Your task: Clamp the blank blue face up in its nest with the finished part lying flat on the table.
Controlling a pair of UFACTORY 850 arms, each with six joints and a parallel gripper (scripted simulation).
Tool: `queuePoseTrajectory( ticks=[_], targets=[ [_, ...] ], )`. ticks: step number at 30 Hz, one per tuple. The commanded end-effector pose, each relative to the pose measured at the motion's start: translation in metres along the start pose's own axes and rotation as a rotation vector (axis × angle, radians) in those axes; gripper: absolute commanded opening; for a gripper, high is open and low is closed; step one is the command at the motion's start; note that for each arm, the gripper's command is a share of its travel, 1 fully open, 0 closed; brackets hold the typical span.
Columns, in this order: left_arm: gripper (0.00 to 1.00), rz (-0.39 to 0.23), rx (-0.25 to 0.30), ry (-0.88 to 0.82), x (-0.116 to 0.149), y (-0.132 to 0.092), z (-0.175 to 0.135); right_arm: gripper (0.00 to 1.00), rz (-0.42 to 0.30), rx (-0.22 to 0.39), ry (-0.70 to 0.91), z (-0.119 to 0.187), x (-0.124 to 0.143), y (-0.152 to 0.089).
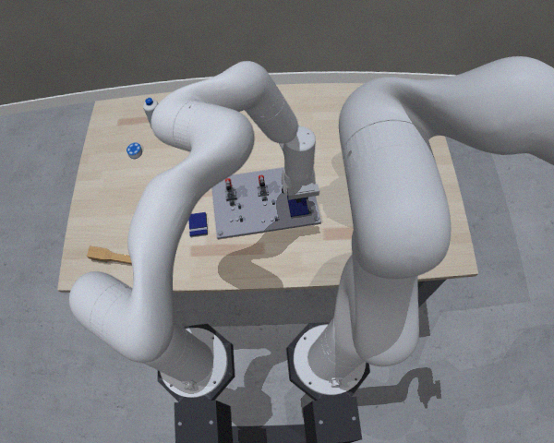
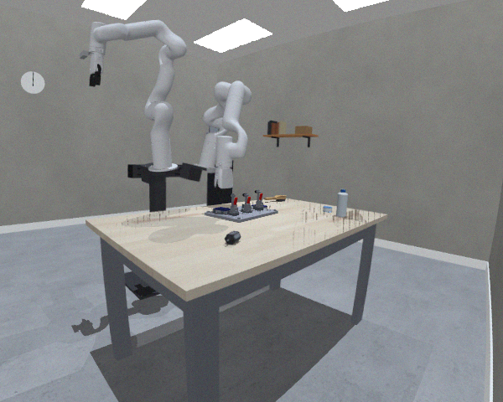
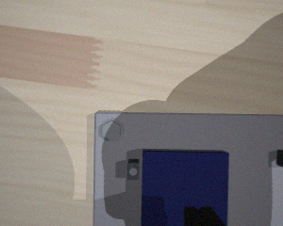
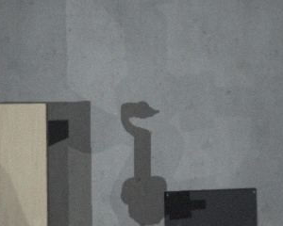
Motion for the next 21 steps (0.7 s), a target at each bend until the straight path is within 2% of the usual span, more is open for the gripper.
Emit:
queuePoseTrajectory(
  ticks=[1,21],
  targets=[
    [0.00,-0.002,-0.002,0.000,0.0010,0.0046,-0.0008,1.00,0.002,0.000,0.000,0.0000,-0.0004,-0.0009],
    [0.00,-0.002,-0.002,0.000,-0.0016,0.0101,-0.0006,1.00,0.002,0.000,0.000,0.0000,-0.0004,-0.0009]
  ],
)
Point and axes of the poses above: on each arm, the point where the finger pads meet when closed, its own y axis out along the fingers, its own z axis across the jaws, x = y × z, the point moved 2 cm from there along -y, back along the fingers, and after that the axes turned 5 degrees about -y, right-handed, at the moved point
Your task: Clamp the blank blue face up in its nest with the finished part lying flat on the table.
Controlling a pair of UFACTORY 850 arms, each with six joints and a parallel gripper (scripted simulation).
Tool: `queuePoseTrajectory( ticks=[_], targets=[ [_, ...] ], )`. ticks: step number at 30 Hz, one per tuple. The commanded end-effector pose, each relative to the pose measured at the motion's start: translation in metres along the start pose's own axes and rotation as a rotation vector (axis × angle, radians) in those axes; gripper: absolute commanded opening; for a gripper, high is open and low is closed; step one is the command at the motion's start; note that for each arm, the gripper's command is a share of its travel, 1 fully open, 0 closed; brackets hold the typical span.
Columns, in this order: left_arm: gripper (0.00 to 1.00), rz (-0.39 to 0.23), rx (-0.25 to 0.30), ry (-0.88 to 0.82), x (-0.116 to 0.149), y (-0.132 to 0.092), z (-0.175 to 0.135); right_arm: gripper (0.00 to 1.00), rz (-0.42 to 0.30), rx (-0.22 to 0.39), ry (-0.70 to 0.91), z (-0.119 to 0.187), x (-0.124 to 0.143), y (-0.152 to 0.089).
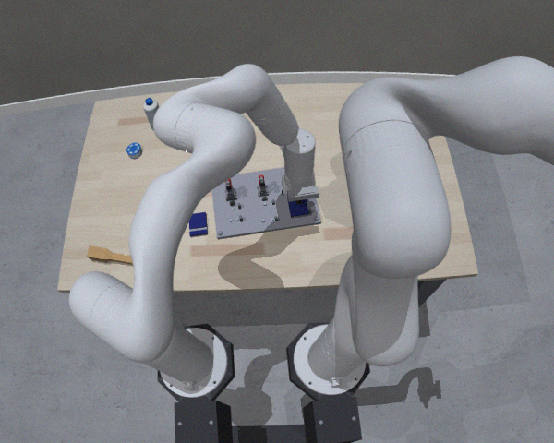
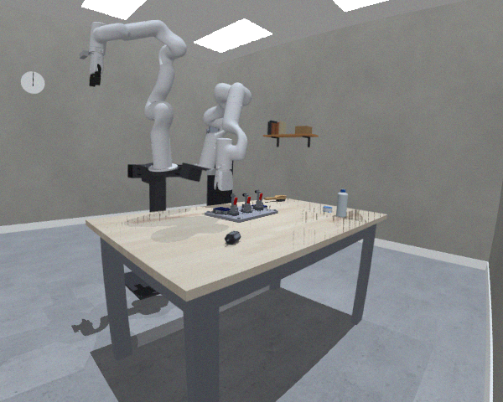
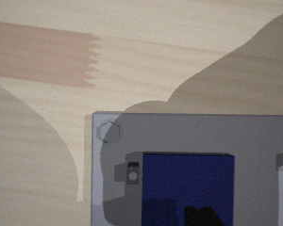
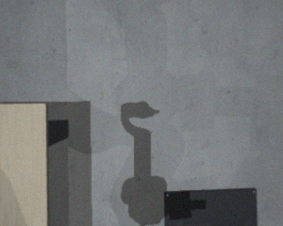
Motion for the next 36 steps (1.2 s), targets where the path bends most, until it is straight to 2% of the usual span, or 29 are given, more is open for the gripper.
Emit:
queuePoseTrajectory(
  ticks=[1,9,24,36],
  targets=[
    [0.00,-0.002,-0.002,0.000,-0.002,-0.001,-0.001,1.00,0.002,0.000,0.000,0.000,0.000,-0.001],
    [0.00,-0.002,-0.002,0.000,-0.014,-0.001,0.000,1.00,0.002,0.000,0.000,0.000,0.000,-0.001],
    [0.00,-0.002,-0.002,0.000,-0.057,-0.001,0.004,1.00,0.002,0.000,0.000,0.000,0.000,-0.001],
    [0.00,-0.001,-0.002,0.000,-0.072,-0.001,0.005,1.00,0.002,0.000,0.000,0.000,0.000,-0.001]
  ],
)
Point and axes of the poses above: on each arm, the point where the finger pads meet when closed, its own y axis out along the fingers, its own z axis across the jaws, x = y × z, the point moved 2 cm from there along -y, back along the fingers, and after that the axes turned 5 degrees about -y, right-handed, at the moved point
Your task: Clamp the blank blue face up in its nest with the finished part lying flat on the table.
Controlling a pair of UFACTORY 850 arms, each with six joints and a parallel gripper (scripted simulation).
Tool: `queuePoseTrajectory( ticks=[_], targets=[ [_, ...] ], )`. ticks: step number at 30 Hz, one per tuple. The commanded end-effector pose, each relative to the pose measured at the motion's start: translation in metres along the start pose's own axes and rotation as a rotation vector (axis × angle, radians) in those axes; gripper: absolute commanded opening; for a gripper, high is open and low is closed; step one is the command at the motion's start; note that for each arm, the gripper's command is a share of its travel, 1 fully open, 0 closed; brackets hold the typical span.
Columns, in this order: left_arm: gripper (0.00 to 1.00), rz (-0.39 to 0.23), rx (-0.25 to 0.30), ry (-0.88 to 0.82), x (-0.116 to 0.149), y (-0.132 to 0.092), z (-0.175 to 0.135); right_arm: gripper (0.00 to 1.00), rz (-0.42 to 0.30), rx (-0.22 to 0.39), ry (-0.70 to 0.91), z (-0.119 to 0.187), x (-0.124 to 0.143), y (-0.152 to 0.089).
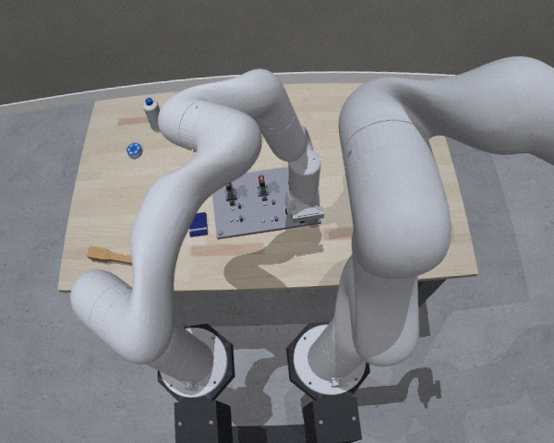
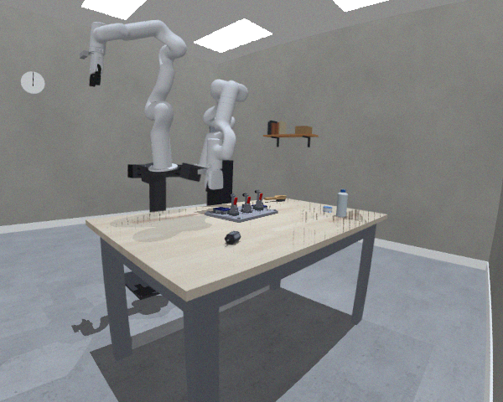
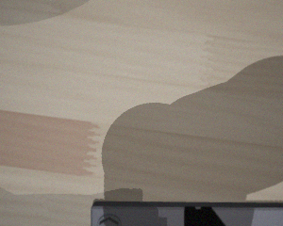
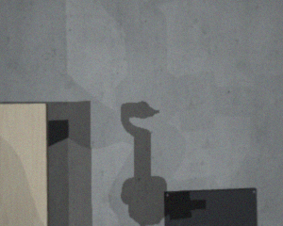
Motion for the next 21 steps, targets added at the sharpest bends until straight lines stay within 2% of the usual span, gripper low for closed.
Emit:
queuePoseTrajectory(
  ticks=[1,13,21],
  targets=[
    [0.00,-0.006,-0.003,-0.001,-0.004,-0.001,0.000,1.00,0.002,0.000,0.000,0.000,0.000,-0.001],
    [0.00,-0.006,-0.003,-0.001,-0.005,0.000,0.000,1.00,0.002,0.000,0.000,0.000,0.000,-0.001],
    [0.00,-0.006,-0.003,-0.001,-0.005,0.012,0.000,1.00,0.002,0.000,0.000,0.000,0.000,-0.001]
  ],
)
Point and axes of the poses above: on each arm, the point where the finger pads meet when closed, its own y axis out along the fingers, its own z axis across the jaws, x = y × z, the point moved 2 cm from there along -y, back along the fingers, and after that the axes turned 5 degrees about -y, right-handed, at the moved point
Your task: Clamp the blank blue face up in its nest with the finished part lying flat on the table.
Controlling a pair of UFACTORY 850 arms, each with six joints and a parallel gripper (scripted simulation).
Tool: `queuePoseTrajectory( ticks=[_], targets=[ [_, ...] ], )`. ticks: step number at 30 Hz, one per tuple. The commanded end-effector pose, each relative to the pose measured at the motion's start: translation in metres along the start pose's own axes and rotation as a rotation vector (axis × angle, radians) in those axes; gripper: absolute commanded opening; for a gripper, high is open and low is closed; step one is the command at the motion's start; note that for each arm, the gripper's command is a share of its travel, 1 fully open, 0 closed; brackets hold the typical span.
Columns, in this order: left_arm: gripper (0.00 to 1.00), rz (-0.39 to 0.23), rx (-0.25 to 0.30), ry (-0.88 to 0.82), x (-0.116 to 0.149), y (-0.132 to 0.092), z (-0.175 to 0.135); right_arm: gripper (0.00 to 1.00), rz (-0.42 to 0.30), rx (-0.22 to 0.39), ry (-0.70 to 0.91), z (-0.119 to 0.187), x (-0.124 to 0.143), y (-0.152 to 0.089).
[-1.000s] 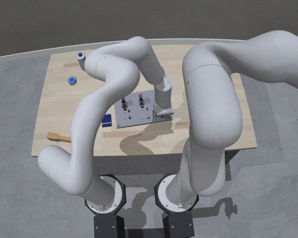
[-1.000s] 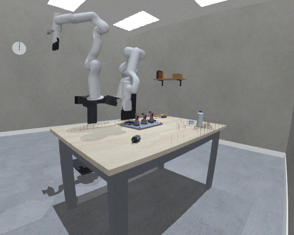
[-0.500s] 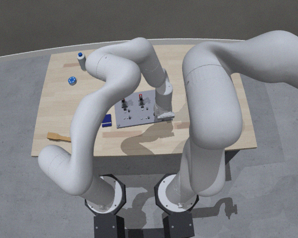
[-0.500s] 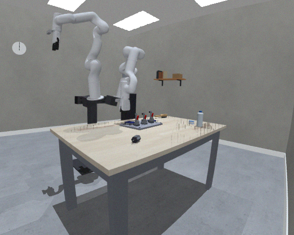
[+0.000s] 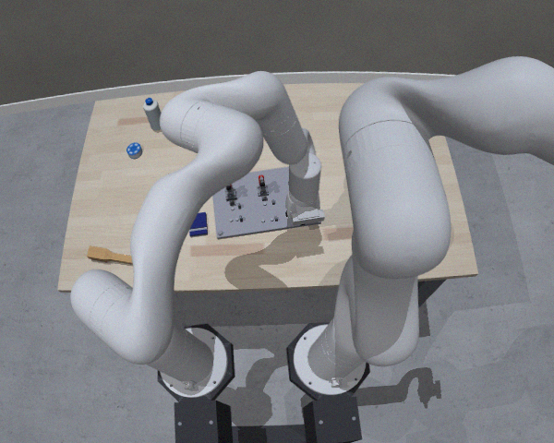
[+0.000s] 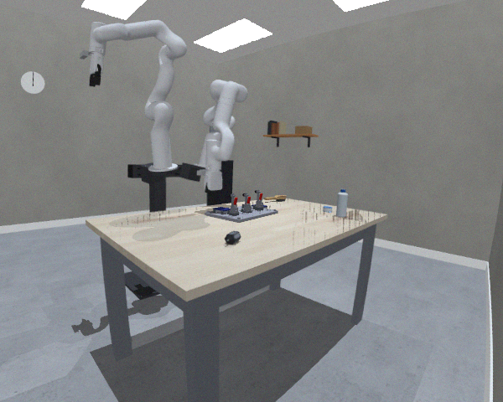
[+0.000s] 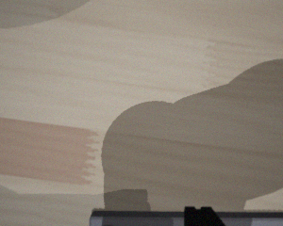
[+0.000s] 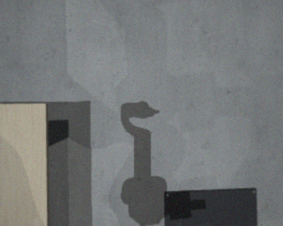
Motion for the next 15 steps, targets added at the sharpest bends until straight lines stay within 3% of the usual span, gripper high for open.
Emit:
queuePoseTrajectory(
  ticks=[1,15],
  targets=[
    [0.00,-0.002,-0.002,0.000,0.001,0.008,-0.001,1.00,0.002,0.000,0.000,0.000,0.000,-0.001],
    [0.00,-0.002,-0.002,0.000,0.001,0.028,-0.001,1.00,0.002,0.000,0.000,0.000,0.000,-0.001]
  ],
)
Point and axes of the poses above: on each arm, the point where the finger pads meet when closed, its own y axis out along the fingers, its own z axis across the jaws, x = y × z, the point moved 2 cm from there along -y, back along the fingers, and after that the axes turned 5 degrees about -y, right-handed, at the moved point
